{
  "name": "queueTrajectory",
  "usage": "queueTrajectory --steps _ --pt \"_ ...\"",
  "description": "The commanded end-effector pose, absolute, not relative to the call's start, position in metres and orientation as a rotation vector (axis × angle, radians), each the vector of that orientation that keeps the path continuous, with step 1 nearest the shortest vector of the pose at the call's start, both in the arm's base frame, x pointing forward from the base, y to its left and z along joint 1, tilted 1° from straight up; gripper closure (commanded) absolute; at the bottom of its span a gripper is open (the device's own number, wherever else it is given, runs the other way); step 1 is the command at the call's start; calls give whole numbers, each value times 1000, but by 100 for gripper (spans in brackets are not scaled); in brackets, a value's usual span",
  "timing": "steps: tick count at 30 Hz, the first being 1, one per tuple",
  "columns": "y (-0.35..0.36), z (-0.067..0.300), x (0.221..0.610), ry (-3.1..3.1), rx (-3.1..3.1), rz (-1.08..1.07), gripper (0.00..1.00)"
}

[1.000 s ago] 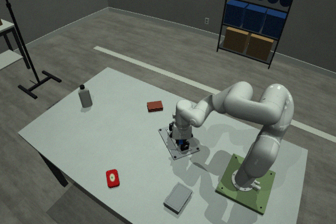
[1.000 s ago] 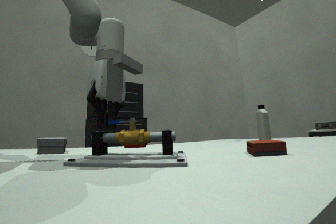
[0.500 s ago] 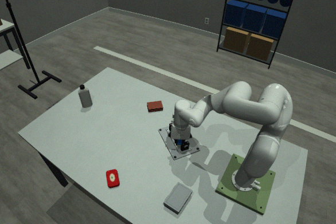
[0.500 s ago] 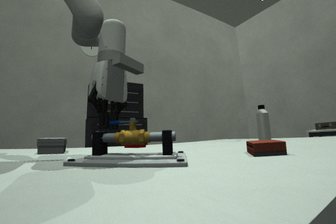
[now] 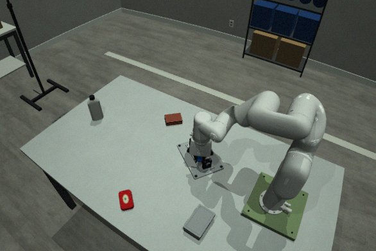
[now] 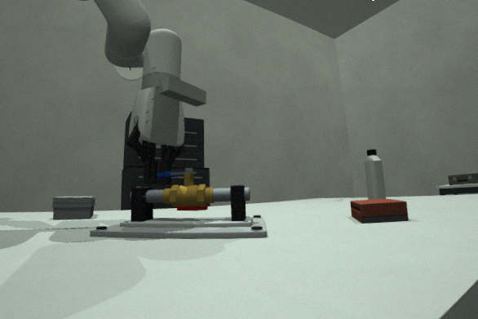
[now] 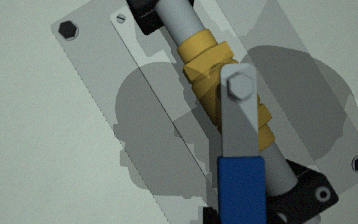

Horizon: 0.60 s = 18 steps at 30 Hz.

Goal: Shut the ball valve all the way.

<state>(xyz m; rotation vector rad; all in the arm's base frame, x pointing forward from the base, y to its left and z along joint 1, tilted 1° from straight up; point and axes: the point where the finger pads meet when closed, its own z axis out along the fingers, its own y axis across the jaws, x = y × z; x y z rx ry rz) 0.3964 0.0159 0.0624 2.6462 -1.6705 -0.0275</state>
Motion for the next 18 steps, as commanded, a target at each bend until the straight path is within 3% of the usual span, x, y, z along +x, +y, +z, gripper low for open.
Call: queueTrajectory --steps 1,18 --pt "17 64 400 -1702 2631 -18 100" --pt "19 64 407 -1824 2547 -18 100"
